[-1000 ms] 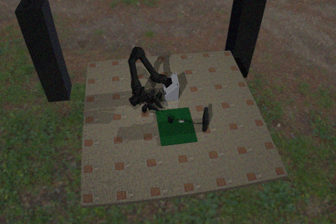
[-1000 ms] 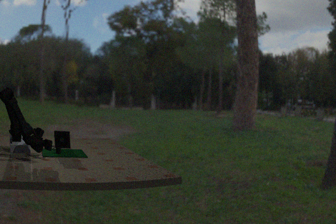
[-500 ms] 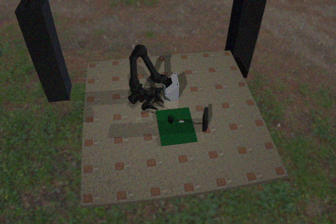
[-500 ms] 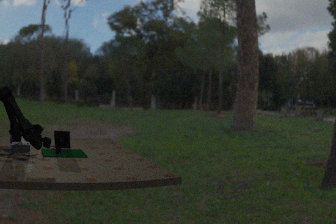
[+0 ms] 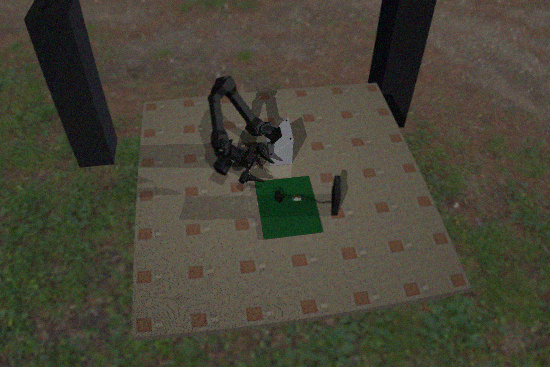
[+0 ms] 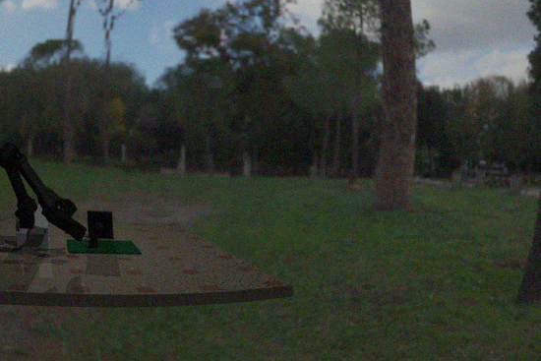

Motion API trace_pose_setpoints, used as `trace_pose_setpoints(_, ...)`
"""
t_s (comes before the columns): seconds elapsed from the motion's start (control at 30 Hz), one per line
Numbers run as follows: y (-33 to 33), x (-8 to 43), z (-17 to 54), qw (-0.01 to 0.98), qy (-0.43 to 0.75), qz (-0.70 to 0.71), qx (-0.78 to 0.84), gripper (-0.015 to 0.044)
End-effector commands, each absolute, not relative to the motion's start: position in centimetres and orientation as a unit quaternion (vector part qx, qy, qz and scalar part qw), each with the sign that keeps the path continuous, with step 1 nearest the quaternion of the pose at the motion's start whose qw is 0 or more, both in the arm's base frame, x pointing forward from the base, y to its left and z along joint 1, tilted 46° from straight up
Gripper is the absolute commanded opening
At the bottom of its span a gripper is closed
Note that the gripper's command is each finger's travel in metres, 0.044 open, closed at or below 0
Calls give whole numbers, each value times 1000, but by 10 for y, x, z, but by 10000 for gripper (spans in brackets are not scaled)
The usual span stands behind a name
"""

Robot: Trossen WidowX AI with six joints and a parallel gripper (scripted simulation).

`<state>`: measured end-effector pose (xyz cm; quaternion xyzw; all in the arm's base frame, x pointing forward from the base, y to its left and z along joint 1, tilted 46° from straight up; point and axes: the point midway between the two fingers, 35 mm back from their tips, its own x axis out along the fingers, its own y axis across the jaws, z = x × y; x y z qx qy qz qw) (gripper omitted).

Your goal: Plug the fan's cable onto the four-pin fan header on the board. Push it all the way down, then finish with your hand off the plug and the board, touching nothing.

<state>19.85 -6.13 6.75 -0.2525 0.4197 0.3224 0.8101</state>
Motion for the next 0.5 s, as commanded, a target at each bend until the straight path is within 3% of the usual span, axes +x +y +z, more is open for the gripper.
trace_pose_setpoints(0.0,-59,197,64,797,454,323,-234,440)
trace_pose_setpoints(0.47,-50,192,56,733,579,298,-198,440)
